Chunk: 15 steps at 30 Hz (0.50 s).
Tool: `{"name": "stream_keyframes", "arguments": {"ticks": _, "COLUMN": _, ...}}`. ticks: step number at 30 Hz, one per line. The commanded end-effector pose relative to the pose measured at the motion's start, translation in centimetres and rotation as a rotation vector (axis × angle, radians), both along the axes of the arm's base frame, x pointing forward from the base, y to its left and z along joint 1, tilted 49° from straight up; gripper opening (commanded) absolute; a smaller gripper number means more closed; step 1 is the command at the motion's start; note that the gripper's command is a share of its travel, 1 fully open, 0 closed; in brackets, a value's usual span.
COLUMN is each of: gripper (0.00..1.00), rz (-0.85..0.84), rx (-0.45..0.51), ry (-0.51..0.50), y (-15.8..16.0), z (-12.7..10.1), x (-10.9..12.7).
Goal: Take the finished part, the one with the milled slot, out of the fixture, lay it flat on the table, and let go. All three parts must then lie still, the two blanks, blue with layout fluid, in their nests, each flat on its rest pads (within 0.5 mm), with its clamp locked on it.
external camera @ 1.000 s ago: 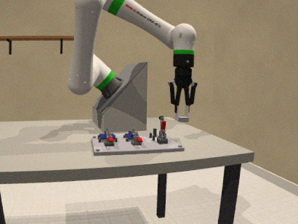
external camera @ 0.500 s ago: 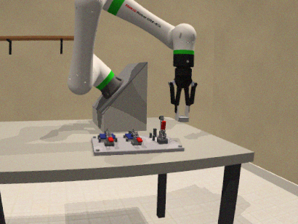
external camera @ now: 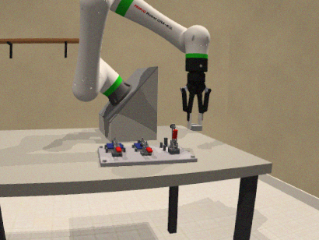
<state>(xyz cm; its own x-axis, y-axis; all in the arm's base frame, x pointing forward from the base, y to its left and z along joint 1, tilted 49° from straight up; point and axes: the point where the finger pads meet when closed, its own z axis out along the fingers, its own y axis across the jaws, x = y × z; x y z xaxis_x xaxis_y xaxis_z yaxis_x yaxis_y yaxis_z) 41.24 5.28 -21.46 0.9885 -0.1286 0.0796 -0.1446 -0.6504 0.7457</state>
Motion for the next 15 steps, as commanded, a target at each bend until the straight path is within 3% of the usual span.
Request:
{"name": "stream_keyframes", "arguments": {"ticks": 1, "gripper": 0.00, "rz": 0.000, "rx": 0.000, "ry": 0.000, "y": 0.03, "z": 0.00, "x": 0.01}}
{"name": "stream_keyframes", "arguments": {"ticks": 15, "gripper": 0.00, "rz": 0.000, "rx": 0.000, "ry": 0.000, "y": -0.36, "z": -0.34, "x": -0.01}}
